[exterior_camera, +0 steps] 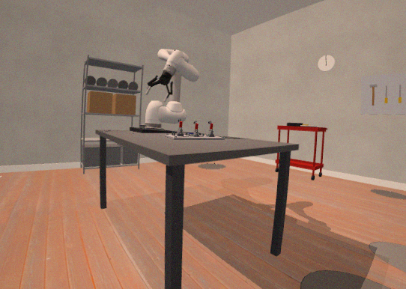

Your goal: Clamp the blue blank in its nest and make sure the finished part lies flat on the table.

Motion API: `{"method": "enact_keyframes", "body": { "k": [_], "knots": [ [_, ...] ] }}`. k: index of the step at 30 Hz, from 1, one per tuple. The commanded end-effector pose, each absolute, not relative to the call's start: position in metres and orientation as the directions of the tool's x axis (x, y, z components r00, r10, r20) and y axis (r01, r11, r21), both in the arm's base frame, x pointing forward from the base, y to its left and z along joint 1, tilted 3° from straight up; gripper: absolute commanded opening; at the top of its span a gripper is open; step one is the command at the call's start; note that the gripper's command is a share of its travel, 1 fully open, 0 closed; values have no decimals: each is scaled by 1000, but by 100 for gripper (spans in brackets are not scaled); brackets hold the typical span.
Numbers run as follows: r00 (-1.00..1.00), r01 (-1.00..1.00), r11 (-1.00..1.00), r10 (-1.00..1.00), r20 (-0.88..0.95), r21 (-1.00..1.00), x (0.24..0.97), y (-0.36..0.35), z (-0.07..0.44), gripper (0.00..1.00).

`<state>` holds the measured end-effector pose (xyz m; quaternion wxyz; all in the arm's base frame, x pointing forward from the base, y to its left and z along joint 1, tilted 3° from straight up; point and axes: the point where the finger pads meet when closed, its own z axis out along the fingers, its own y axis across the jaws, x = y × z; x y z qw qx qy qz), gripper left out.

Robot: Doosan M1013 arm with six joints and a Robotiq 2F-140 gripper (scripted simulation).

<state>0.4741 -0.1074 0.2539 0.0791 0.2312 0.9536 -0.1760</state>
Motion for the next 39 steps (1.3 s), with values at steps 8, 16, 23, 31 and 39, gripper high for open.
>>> {"method": "enact_keyframes", "body": {
  "k": [8, 16, 23, 31, 39],
  "knots": [
    [-881, 469, 831, 413, -232, -299, 474, -107, 254, 100],
    [-881, 469, 831, 413, -232, -299, 474, -107, 254, 100],
    [-860, 506, 815, 451, -241, -283, 477, -104, 253, 100],
    [-673, 736, 655, 685, -278, -171, 496, -82, 247, 100],
    [-493, 868, 489, 825, -277, -91, 510, -64, 242, 100]
  ]
}}
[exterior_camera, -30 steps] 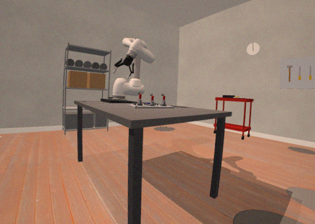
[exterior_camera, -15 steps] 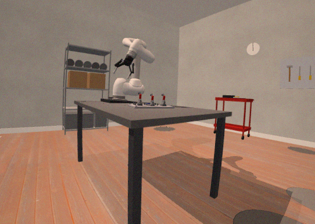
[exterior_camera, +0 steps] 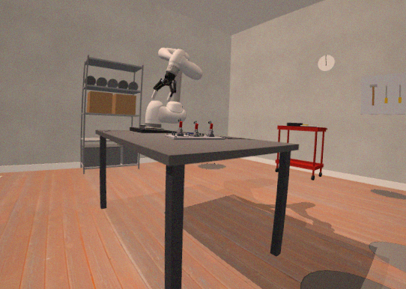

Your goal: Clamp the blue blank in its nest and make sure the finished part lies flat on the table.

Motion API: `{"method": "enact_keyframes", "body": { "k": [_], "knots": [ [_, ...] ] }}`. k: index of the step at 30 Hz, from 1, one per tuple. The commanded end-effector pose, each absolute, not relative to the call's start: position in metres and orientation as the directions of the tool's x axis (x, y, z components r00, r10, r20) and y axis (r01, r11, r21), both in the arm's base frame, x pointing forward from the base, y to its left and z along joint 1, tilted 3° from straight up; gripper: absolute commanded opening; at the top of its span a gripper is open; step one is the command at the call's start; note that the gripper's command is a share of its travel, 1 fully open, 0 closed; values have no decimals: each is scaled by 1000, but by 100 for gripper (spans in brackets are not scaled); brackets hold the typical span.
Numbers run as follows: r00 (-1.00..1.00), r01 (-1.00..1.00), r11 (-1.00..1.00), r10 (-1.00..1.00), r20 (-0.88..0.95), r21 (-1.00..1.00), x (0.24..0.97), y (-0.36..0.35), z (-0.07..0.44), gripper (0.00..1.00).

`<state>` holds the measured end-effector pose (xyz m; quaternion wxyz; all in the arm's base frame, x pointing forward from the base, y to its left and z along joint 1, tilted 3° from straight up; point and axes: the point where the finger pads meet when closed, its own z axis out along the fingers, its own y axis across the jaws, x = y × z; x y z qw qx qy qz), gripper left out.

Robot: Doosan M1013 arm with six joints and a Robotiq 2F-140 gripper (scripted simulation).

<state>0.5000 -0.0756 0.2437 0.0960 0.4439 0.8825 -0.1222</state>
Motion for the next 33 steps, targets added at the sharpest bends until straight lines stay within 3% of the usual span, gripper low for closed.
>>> {"method": "enact_keyframes", "body": {
  "k": [1, 9, 12, 13, 20, 21, 24, 25, 29, 30, 33],
  "knots": [
    [-493, 868, 489, 825, -277, -91, 510, -64, 242, 100],
    [-244, 968, 250, 937, -249, -7, 526, -43, 237, 100],
    [-244, 968, 250, 937, -249, -7, 526, -43, 237, 100],
    [-148, 988, 156, 961, -232, 18, 532, -34, 235, 100],
    [-48, 998, 58, 976, -213, 40, 538, -26, 233, 100],
    [55, 997, -44, 980, -192, 58, 544, -17, 231, 100],
    [55, 997, -44, 980, -192, 58, 544, -17, 231, 100],
    [158, 986, -148, 973, -169, 73, 550, -8, 229, 100],
    [158, 986, -148, 973, -169, 73, 550, -8, 229, 100],
    [261, 964, -251, 954, -145, 84, 556, 1, 226, 100],
    [261, 964, -251, 954, -145, 84, 556, 1, 226, 100]
  ]
}}
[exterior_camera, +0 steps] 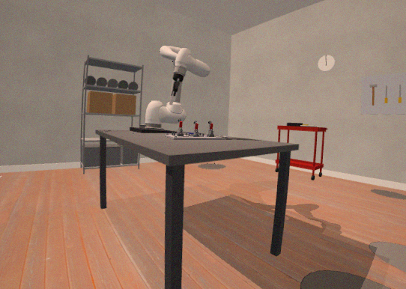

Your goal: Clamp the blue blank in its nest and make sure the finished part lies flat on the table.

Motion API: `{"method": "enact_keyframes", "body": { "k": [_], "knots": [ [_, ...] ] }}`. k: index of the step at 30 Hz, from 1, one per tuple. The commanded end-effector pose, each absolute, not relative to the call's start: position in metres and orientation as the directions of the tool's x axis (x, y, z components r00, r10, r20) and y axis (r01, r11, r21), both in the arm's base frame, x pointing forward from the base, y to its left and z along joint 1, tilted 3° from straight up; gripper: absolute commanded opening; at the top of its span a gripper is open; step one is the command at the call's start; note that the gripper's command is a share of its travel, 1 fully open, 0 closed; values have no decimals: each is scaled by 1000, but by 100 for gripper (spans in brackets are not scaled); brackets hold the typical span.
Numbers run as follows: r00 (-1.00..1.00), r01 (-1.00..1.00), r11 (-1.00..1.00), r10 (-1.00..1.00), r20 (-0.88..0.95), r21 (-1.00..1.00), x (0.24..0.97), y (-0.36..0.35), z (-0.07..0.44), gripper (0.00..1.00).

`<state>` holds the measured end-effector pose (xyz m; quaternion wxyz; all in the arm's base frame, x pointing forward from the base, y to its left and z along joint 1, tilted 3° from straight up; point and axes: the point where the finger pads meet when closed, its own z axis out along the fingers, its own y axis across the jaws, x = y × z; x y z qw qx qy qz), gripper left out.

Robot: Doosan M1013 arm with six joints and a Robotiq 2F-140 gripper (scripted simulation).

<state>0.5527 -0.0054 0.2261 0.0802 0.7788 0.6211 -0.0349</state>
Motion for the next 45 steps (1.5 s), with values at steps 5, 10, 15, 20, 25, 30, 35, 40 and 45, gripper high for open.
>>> {"method": "enact_keyframes", "body": {
  "k": [5, 10, 15, 20, 25, 30, 35, 40, 45],
  "knots": [
    [457, 889, -449, 884, -97, 92, 568, 19, 222, 100],
    [546, 837, -539, 835, -74, 90, 574, 28, 220, 100],
    [628, 778, -623, 777, -54, 85, 580, 37, 218, 100],
    [765, 643, -763, 643, -21, 66, 590, 55, 214, 100],
    [821, 571, -819, 572, -9, 54, 595, 63, 212, 100],
    [867, 498, -866, 499, 0, 42, 600, 71, 210, 100],
    [956, 292, -956, 292, 13, 4, 611, 92, 206, 100],
    [992, 127, -992, 127, 11, -25, 620, 108, 202, 100],
    [1000, -22, -999, -22, 1, -50, 627, 122, 199, 100]
  ]
}}
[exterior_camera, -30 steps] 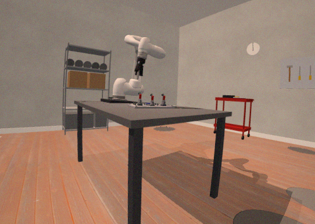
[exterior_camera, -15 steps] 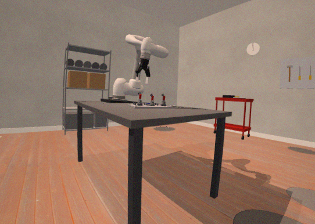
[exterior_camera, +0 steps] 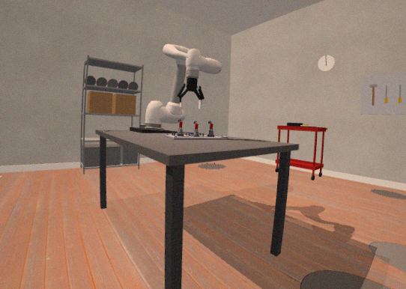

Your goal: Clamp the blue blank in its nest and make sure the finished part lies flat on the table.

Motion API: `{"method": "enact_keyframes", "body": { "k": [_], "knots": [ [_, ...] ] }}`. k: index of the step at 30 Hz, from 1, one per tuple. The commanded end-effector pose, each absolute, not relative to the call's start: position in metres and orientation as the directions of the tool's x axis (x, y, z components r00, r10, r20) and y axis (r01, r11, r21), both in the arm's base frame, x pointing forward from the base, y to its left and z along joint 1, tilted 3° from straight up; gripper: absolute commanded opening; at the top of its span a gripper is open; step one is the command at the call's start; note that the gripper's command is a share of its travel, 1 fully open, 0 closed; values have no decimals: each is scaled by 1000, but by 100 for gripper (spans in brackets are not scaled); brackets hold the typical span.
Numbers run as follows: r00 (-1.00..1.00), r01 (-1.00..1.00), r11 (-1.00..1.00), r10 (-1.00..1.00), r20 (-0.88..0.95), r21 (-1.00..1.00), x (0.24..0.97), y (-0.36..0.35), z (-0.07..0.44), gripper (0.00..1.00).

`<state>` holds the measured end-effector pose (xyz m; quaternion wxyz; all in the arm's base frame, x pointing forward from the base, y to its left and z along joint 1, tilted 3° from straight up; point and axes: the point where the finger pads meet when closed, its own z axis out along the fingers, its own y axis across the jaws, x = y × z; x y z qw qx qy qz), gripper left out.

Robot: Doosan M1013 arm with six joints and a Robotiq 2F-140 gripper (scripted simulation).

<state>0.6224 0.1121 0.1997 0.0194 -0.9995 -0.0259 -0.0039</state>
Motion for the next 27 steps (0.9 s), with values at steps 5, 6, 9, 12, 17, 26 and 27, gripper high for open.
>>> {"method": "enact_keyframes", "body": {
  "k": [5, 6, 9, 12, 17, 26, 27],
  "knots": [
    [999, -46, -998, -46, -1, -53, 628, 125, 199, 100],
    [999, -48, -997, -48, -1, -54, 628, 125, 199, 100],
    [999, -48, -997, -48, -1, -54, 628, 125, 199, 28],
    [999, -48, -997, -48, -1, -54, 628, 125, 199, 28],
    [999, -48, -997, -48, -1, -54, 628, 125, 199, 28],
    [999, -48, -997, -48, -1, -54, 628, 125, 199, 28],
    [999, -48, -997, -48, -1, -54, 628, 125, 199, 28]
  ]
}}
